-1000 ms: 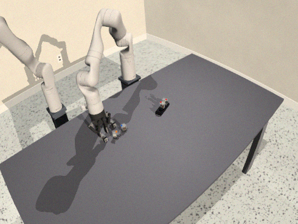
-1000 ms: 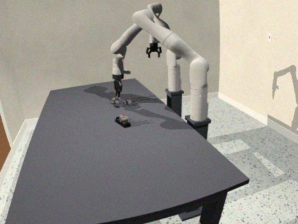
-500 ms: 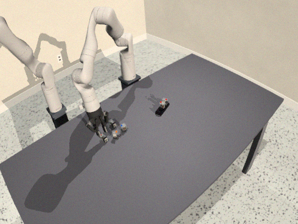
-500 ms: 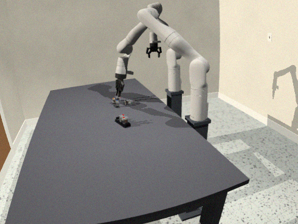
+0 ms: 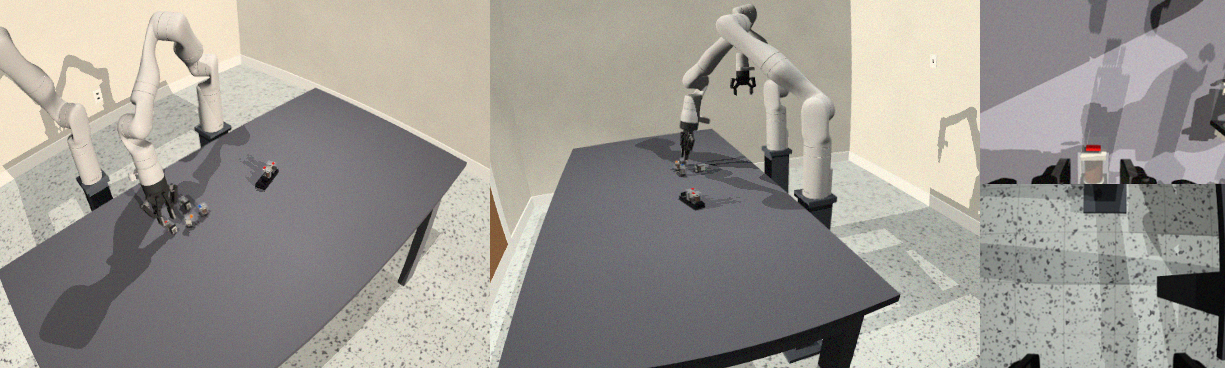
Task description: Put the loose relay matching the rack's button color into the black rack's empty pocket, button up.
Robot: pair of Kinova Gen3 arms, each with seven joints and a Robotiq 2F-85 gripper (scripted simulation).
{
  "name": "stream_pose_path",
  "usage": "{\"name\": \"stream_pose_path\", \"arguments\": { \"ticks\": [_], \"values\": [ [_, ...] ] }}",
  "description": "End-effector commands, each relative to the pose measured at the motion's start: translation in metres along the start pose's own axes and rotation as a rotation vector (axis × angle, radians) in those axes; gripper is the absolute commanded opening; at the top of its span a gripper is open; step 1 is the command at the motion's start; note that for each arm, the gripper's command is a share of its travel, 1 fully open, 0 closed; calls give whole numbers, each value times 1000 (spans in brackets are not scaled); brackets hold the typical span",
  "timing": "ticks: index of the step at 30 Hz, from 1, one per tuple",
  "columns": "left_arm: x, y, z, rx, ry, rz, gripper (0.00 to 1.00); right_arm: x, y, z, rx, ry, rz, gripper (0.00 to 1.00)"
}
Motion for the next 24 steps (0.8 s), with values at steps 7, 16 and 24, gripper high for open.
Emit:
{"name": "stream_pose_path", "arguments": {
  "ticks": [7,16,24],
  "values": [
    [-13,2,2,-1,-5,-3,426,-1,-3,0,-15,-6,2,1000],
    [-23,2,4,-1,-5,-2,426,-1,-3,0,-15,-6,2,1000],
    [-23,2,4,0,-6,1,426,-1,-3,0,-15,-6,2,1000]
  ]
}}
Point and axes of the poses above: on each arm, the point where the finger pads meet when closed, its own x axis back along the fingers, its own y axis across the jaws, z = x × y, the point moved 4 cm from there along x, back along the fingers, and after that the axes turned 15 degrees about x, right-handed, at the moved point
